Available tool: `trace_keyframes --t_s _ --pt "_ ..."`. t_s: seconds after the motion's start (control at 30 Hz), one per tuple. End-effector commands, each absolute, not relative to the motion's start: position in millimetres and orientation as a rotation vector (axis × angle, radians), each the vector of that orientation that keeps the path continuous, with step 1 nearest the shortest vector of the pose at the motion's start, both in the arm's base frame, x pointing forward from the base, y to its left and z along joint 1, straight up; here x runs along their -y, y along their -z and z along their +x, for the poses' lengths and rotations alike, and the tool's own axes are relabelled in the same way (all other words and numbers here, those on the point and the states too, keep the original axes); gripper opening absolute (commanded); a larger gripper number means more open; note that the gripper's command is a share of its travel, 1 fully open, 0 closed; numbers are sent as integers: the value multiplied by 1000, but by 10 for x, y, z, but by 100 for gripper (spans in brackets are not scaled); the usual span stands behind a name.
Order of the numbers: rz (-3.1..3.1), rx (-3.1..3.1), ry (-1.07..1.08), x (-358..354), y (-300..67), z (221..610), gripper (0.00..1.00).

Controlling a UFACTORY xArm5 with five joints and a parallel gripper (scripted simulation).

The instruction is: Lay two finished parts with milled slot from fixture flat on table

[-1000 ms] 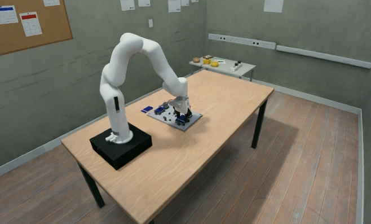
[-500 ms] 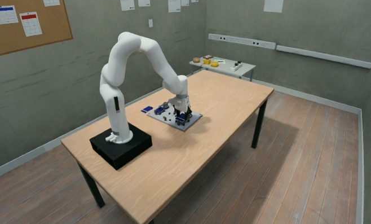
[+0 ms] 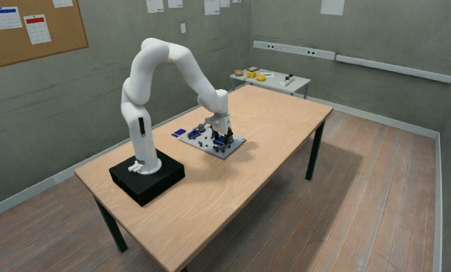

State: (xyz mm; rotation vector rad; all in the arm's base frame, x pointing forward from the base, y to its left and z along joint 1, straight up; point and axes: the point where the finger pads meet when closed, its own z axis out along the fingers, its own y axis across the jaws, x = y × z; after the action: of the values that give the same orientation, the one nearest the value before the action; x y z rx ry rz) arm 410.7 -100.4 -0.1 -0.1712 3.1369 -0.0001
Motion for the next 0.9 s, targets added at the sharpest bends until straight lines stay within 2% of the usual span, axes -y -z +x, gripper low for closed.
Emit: trace_keyframes --t_s 0.0,0.53,0.87 --pt "-171 -3133 2 1007 -30 4123 0" --pt "-171 -3133 2 1008 -52 4120 0" --pt "-171 -3133 2 1011 -208 4083 0"
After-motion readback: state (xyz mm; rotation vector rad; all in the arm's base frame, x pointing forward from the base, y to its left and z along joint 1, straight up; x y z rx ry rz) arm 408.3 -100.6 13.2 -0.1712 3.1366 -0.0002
